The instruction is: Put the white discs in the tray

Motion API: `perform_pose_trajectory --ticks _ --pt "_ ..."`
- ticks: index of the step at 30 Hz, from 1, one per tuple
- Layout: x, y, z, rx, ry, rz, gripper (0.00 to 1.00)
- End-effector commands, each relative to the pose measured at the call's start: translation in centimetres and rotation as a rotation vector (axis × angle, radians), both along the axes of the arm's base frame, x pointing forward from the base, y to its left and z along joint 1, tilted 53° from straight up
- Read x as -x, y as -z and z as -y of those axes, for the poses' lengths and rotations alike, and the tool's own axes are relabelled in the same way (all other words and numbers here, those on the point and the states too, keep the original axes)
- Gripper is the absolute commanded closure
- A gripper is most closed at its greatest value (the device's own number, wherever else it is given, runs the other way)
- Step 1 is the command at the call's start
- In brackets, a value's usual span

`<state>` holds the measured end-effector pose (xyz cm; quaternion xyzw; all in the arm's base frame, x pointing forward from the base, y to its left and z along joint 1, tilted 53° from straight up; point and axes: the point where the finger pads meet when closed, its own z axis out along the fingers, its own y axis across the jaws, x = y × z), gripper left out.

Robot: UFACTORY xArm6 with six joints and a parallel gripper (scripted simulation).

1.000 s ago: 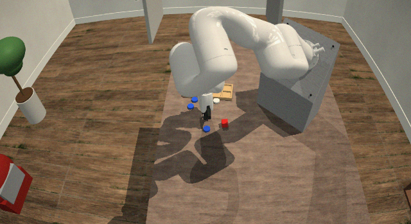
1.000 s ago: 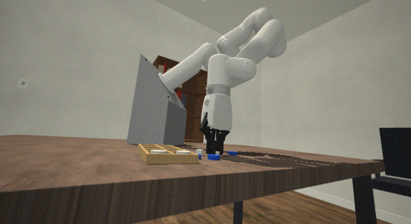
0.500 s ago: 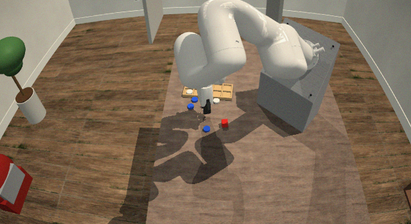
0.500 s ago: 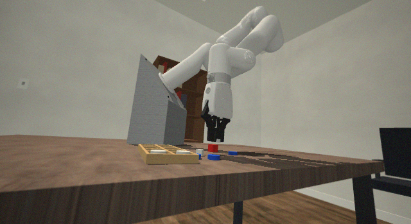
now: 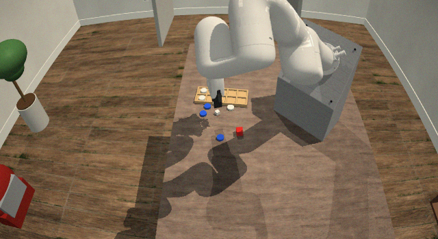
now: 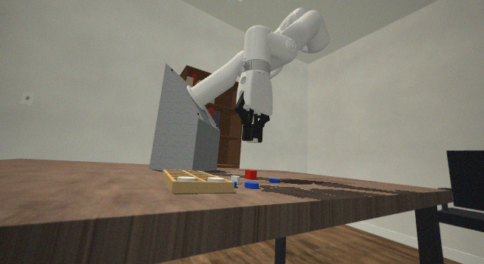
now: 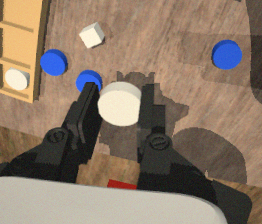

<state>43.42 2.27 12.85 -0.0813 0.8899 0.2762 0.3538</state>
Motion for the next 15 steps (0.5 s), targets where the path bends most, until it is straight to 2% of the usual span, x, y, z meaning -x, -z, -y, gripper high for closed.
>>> perform_pose_trajectory --ticks 1,3,5,7,8,12,15 --pt "-1.8 1.5 3.7 0.008 0.008 -0.004 1.00" --pt "-3.2 3.9 8.9 0.008 0.008 -0.005 1.00" --pt "-3.2 3.9 8.9 0.008 0.008 -0.005 1.00" --pt "-3.6 6.2 13.2 0.001 0.008 -0.005 1.00" --pt "-3.5 6.9 14.4 -0.002 0.009 -0.004 1.00" --pt "-3.6 7.3 14.9 -0.003 0.009 -0.004 1.00" --pt "-4.8 8.4 13.9 -0.004 0.009 -0.003 1.00"
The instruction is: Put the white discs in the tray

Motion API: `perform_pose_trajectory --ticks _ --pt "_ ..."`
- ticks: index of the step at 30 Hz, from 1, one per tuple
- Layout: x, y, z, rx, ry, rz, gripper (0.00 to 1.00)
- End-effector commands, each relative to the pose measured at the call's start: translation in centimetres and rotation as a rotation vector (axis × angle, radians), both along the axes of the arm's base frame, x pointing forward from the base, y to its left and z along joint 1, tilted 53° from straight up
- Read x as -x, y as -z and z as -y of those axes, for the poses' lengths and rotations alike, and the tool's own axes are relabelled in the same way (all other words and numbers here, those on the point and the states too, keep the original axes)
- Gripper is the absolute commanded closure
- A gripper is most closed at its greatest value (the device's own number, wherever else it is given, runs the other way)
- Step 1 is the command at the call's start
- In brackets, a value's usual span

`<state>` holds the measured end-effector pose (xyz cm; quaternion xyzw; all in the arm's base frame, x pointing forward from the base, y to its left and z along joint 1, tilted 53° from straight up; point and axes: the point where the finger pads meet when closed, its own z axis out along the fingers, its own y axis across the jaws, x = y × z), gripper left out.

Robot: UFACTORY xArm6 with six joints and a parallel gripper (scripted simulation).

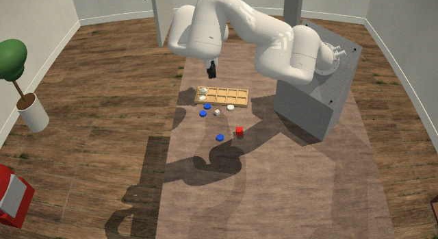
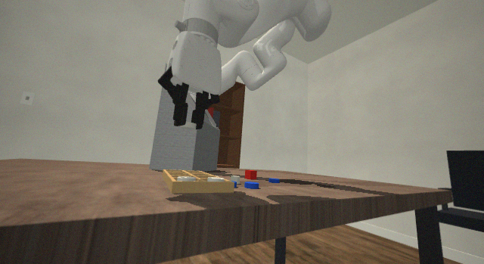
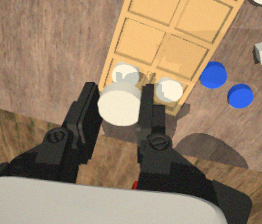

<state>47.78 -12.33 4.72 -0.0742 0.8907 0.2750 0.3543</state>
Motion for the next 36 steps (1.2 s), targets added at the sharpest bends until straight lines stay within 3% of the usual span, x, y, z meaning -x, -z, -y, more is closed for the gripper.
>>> perform_pose_trajectory --ticks 1,5,9,36 --pt "-1.0 0.9 -1.2 -0.001 -0.005 0.000 1.00" --pt "-3.5 3.4 -3.5 -0.001 -0.005 0.000 1.00" --pt "-4.0 4.0 -4.1 -0.001 -0.005 0.000 1.00" --pt "-5.0 5.0 -5.0 -0.001 -0.005 -0.001 1.00"
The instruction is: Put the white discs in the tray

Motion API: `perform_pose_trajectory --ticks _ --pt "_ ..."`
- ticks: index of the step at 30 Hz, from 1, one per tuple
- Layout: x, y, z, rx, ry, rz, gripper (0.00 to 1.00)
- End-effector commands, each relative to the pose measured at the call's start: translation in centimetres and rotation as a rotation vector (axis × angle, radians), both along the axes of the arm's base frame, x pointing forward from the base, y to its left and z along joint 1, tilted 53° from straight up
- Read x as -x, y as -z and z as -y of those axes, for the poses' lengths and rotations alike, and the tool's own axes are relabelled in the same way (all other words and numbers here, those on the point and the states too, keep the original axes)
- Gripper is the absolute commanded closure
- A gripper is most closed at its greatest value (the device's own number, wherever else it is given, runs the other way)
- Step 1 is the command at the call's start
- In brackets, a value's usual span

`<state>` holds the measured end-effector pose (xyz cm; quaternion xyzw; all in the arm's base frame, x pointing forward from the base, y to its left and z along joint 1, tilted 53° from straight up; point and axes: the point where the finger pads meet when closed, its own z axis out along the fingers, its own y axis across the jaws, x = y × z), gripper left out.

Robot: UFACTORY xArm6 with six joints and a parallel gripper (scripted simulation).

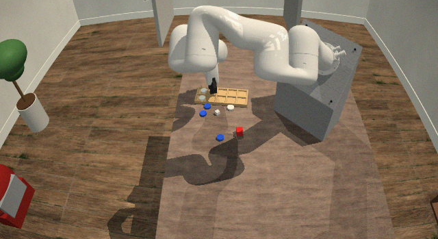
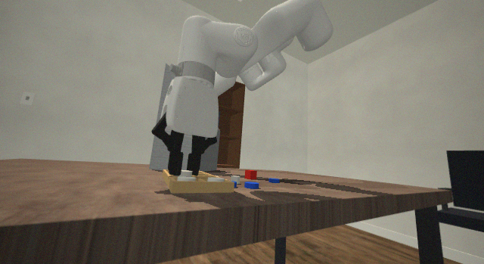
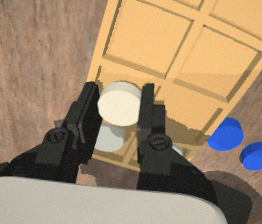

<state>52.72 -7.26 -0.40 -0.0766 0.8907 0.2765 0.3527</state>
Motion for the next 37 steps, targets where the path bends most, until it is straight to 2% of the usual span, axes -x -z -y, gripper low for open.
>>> perform_pose_trajectory --ticks 1,5,6,37 --pt "-0.02 -0.08 0.06 0.000 0.001 0.001 1.00" --pt "-0.02 -0.08 0.06 0.000 0.001 0.001 1.00" --pt "-0.02 -0.08 0.06 0.000 0.001 0.001 0.53" --pt "-0.02 -0.08 0.06 0.000 0.001 0.001 0.53"
